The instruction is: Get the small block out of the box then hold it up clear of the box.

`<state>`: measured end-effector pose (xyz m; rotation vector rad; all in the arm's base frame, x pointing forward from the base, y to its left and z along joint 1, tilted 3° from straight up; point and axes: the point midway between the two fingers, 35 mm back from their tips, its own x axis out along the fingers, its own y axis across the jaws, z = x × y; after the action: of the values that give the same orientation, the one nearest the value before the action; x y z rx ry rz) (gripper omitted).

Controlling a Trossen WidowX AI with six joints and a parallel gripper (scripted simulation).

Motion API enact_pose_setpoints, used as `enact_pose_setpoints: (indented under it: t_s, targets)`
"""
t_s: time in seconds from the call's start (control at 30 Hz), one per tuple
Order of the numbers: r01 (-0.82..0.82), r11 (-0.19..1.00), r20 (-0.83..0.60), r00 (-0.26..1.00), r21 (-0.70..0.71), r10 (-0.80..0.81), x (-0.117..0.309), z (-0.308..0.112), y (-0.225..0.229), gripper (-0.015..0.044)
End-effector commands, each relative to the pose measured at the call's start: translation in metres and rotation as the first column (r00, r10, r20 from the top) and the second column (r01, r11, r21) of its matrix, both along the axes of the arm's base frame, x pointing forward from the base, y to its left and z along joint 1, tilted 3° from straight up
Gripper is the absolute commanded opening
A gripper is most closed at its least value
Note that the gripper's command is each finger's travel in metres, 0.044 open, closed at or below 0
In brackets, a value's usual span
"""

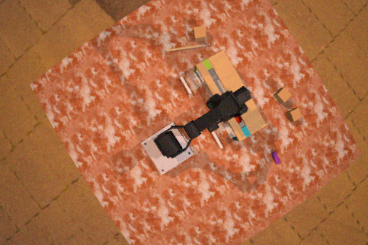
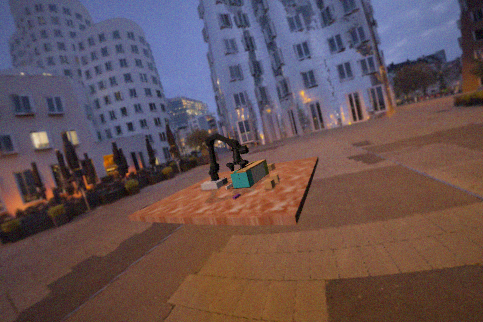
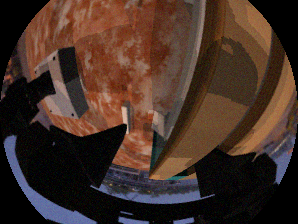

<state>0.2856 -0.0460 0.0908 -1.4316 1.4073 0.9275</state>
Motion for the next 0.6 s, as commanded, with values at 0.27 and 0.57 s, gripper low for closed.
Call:
enact_pose_setpoints:
  t_s: [0.27, 0.57]
  targets:
    - [-0.001, 1.000, -0.004, 1.000, -0.002, 0.001, -0.001, -0.001, -0.014, 0.0400]
    - [-0.001, 1.000, -0.004, 1.000, -0.003, 0.001, -0.002, -0.001, -0.023, 0.0400]
